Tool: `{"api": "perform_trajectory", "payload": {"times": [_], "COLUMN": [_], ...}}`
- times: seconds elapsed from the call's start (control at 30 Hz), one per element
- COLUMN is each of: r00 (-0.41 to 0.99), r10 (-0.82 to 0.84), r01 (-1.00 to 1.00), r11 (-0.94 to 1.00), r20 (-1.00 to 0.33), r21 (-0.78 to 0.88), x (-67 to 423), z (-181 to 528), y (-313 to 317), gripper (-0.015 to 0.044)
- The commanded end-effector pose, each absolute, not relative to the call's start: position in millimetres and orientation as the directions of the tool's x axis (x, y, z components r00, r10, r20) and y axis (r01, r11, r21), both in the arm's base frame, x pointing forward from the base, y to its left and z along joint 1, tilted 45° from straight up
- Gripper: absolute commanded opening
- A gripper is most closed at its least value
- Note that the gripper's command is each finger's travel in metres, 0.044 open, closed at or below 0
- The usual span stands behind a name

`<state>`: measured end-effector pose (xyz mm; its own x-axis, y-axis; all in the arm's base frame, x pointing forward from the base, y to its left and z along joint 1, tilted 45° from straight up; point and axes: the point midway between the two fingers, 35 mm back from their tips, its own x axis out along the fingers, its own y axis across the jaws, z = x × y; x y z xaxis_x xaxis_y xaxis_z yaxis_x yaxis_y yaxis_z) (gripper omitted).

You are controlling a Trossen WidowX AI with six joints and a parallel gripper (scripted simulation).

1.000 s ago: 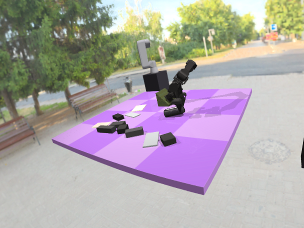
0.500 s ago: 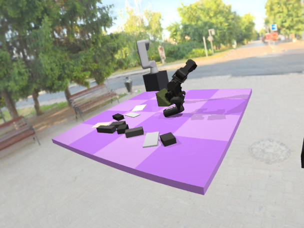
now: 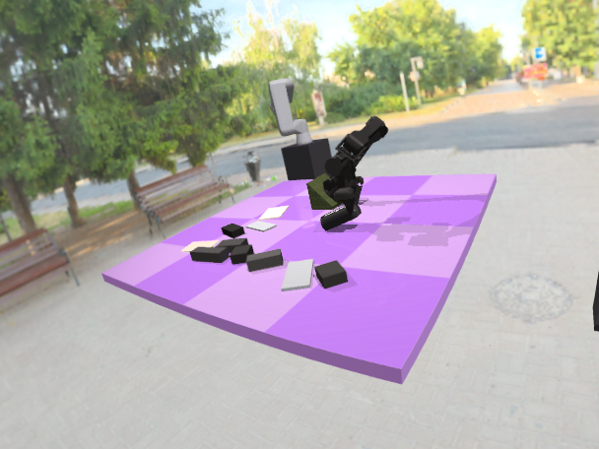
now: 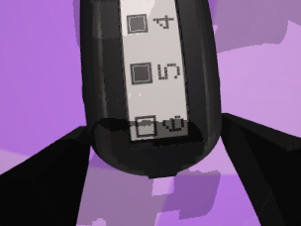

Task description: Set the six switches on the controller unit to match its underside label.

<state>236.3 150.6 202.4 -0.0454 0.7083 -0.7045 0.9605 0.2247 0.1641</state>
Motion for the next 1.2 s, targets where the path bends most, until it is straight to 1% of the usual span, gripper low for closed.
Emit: {"api": "perform_trajectory", "payload": {"times": [0.0, 1.17], "r00": [-0.035, -0.035], "r10": [0.708, 0.707], "r01": [0.96, 0.96], "r11": [0.219, 0.22], "r20": [-0.705, -0.707], "r21": [0.173, 0.172], "x": [239, 245], "z": [205, 207], "y": [146, 118], "gripper": [0.0335, 0.0335]}}
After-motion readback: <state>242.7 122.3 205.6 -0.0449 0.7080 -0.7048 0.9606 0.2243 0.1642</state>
